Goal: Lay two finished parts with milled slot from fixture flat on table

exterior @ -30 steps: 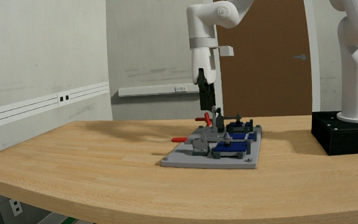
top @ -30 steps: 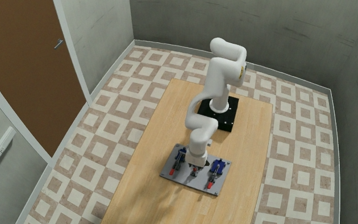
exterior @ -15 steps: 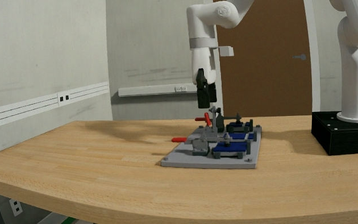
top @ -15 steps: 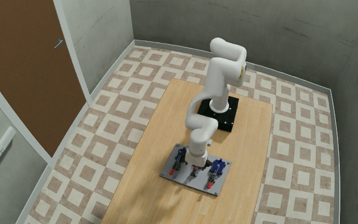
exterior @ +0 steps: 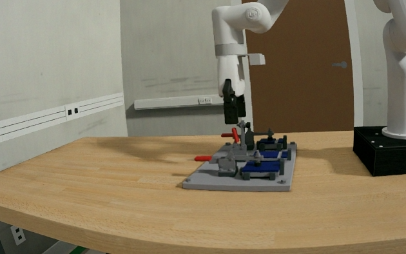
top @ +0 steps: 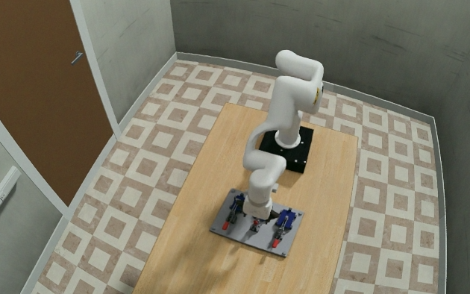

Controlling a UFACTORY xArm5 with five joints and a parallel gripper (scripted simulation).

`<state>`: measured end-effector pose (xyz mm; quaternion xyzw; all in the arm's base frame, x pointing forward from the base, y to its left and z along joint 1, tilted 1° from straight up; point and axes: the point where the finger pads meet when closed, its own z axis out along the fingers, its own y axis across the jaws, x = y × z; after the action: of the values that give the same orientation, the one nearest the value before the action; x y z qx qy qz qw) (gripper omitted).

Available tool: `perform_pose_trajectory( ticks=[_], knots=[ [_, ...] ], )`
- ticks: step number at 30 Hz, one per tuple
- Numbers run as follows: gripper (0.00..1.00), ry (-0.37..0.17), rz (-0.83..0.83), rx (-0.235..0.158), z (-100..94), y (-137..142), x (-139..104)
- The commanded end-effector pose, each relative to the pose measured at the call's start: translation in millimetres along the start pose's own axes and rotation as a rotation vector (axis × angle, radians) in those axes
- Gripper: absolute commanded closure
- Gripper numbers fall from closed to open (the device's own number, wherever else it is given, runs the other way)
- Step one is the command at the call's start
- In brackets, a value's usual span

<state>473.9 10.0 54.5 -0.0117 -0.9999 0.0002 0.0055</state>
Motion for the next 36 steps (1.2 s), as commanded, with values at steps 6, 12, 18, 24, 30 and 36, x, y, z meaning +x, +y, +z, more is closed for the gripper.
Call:
perform_pose_trajectory(
  ticks=[6, 12, 18, 24, 30, 36],
  knots=[
    [0.00, -0.005, 0.000, 0.000, -1.7, 0, -1],
    [0.00, -0.005, 0.000, 0.000, -1.6, 0, 3],
    [0.00, -0.005, 0.000, 0.000, -1.6, 0, 16],
    [0.00, -0.005, 0.000, 0.000, -1.5, 0, 29],
    [0.00, -0.005, 0.000, 0.000, -1.4, 0, 50],
    [0.00, -0.005, 0.000, 0.000, -1.3, 0, 70]
  ],
)
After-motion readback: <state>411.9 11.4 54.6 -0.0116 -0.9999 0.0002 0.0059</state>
